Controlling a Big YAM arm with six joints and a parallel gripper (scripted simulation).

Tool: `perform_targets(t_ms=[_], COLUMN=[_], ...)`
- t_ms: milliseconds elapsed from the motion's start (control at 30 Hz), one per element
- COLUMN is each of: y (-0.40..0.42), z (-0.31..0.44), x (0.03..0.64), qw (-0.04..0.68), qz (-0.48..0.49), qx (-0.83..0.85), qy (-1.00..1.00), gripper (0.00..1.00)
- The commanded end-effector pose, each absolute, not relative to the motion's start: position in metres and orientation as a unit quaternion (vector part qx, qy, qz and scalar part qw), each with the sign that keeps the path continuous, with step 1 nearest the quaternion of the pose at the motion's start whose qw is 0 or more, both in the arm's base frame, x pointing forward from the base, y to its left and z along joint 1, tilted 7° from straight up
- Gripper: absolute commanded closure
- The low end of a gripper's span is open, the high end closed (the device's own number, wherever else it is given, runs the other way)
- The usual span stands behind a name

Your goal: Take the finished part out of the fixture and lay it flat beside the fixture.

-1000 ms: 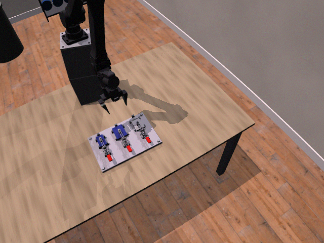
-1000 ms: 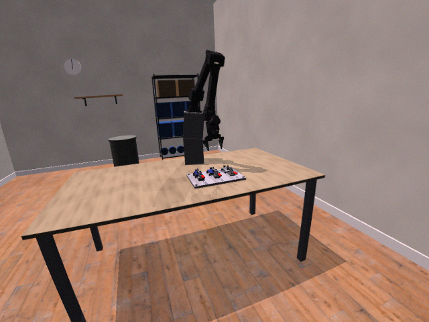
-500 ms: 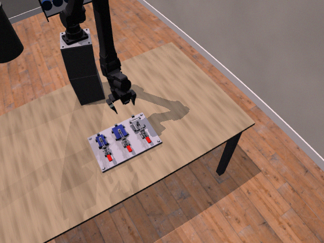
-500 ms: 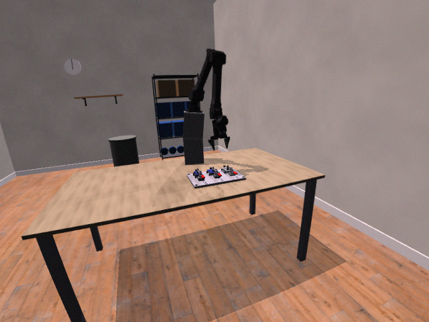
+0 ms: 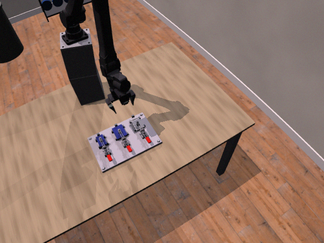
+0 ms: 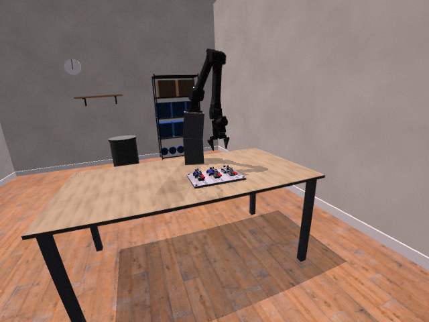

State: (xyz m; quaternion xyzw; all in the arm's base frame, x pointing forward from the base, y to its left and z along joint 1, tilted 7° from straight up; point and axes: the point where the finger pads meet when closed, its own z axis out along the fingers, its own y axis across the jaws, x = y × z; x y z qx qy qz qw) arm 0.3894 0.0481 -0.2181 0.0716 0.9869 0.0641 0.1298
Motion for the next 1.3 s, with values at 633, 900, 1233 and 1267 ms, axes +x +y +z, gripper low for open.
perform_targets(t_ms=[633,900,1233,1267], y=[0.087,0.087,0.088,0.088], z=[-0.185,-0.184,-0.181,-0.181], x=[0.413,0.412,0.415,0.415], qw=[0.020,0.020,0.024,0.025], qz=[0.058,0.058,0.060,0.060], qx=[0.081,0.080,0.080,0.080], qy=[0.995,0.995,0.995,0.995], gripper=[0.00,1.00,1.00,1.00])
